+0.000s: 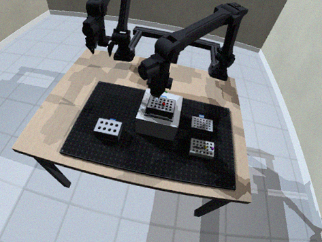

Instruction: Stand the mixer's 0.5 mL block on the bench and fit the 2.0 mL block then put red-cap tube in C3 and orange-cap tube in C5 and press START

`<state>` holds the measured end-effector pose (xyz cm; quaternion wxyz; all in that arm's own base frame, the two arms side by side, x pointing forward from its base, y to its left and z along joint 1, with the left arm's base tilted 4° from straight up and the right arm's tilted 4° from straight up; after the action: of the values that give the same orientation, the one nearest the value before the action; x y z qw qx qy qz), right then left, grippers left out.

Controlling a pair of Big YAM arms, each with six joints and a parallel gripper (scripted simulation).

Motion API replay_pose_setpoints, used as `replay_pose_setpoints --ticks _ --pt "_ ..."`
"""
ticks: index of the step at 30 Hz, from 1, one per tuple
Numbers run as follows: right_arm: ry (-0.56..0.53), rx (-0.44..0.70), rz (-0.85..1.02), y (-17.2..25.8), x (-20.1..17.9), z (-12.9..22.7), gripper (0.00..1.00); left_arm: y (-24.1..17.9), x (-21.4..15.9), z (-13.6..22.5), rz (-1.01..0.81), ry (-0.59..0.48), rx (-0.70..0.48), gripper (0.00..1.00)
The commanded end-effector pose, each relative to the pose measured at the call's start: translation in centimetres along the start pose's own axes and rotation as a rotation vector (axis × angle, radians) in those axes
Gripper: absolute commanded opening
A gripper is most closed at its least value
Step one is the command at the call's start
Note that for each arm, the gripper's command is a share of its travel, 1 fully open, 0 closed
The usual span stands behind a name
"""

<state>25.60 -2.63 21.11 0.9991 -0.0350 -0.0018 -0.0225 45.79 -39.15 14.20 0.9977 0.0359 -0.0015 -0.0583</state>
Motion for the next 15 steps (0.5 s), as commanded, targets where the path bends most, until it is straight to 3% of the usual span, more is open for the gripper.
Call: replay_pose_setpoints --ticks 1,15 --pt "-0.055 0.003 -0.015 -0.2 1.5 2.1 1.0 -1.2 0.6 2.5 -0.018 -0.058 -0.034 0.09" --pt "-0.068 0.003 -0.015 -0.3 1.9 2.6 1.0 0.2 0.7 0.1 0.0 -0.025 -0.012 0.09"
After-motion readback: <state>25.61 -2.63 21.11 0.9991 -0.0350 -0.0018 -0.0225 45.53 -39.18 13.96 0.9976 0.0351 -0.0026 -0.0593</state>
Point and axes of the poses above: on each arm, the point where the finger pads meet when closed, its own z axis back along the fingers, its own y axis across the jaws, x = y × z, the point moved 5 cm from there along z, back along the fingers, and after that the axes turned 3 degrees about -z, right-handed, at the moved point
